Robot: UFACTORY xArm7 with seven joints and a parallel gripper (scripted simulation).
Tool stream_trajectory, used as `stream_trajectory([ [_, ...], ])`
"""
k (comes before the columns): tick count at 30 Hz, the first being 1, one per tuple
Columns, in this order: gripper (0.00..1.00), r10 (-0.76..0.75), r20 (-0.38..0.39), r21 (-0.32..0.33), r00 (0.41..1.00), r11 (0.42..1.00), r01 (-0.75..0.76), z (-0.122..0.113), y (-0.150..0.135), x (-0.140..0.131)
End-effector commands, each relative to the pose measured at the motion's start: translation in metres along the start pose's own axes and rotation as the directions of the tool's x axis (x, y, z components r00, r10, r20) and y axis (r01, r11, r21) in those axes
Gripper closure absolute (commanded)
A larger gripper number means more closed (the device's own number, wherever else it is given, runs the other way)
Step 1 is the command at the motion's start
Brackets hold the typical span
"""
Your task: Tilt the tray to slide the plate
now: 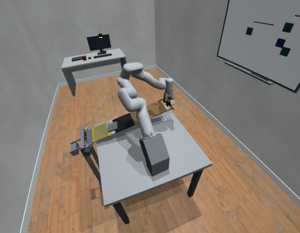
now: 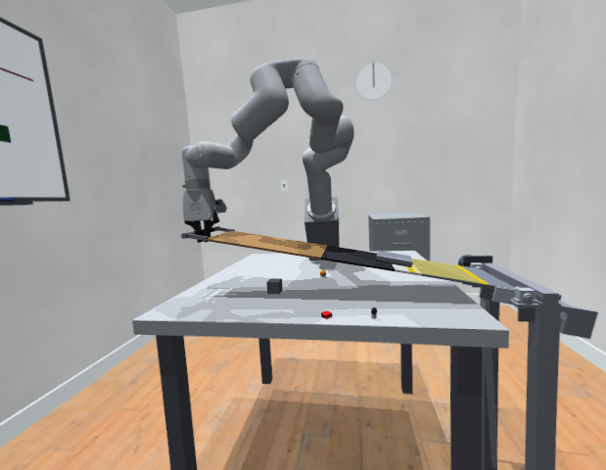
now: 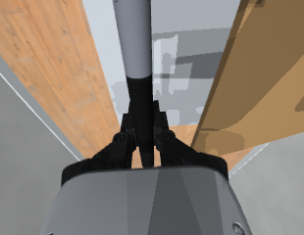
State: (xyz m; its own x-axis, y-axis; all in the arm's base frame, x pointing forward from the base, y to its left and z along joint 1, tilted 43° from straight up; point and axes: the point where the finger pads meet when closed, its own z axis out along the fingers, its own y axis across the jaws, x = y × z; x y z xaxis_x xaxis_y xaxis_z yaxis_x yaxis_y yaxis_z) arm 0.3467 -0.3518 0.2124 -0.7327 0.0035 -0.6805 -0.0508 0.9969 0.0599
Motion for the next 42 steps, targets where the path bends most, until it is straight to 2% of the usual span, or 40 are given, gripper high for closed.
stream_trajectory([
  [1,1.00,0.002,0.001,0.007,1.000,1.000,-0.002,-0.003,-0.002,0.001],
  [10,1.00,0.002,0.001,0.007,1.000,1.000,-0.002,-0.003,-0.002,0.001],
  [12,1.00,0.002,0.001,0.007,1.000,1.000,-0.002,-0.025,0.002,0.001],
  [15,1.00,0.002,0.001,0.007,1.000,1.000,-0.002,-0.076,0.015,0.001],
  [16,1.00,0.002,0.001,0.007,1.000,1.000,-0.002,-0.080,0.016,0.001],
  [17,1.00,0.002,0.001,0.007,1.000,1.000,-0.002,-0.076,0.015,0.001],
  [20,1.00,0.002,0.001,0.007,1.000,1.000,-0.002,-0.025,0.002,0.001],
  [22,1.00,0.002,0.001,0.007,1.000,1.000,-0.002,-0.006,-0.002,0.001],
  [27,1.00,0.002,0.001,0.007,1.000,1.000,-0.002,-0.006,-0.002,0.001],
  [28,1.00,0.002,0.001,0.007,1.000,1.000,-0.002,0.003,-0.003,0.001],
  [42,1.00,0.002,0.001,0.007,1.000,1.000,-0.002,0.005,-0.004,0.001],
])
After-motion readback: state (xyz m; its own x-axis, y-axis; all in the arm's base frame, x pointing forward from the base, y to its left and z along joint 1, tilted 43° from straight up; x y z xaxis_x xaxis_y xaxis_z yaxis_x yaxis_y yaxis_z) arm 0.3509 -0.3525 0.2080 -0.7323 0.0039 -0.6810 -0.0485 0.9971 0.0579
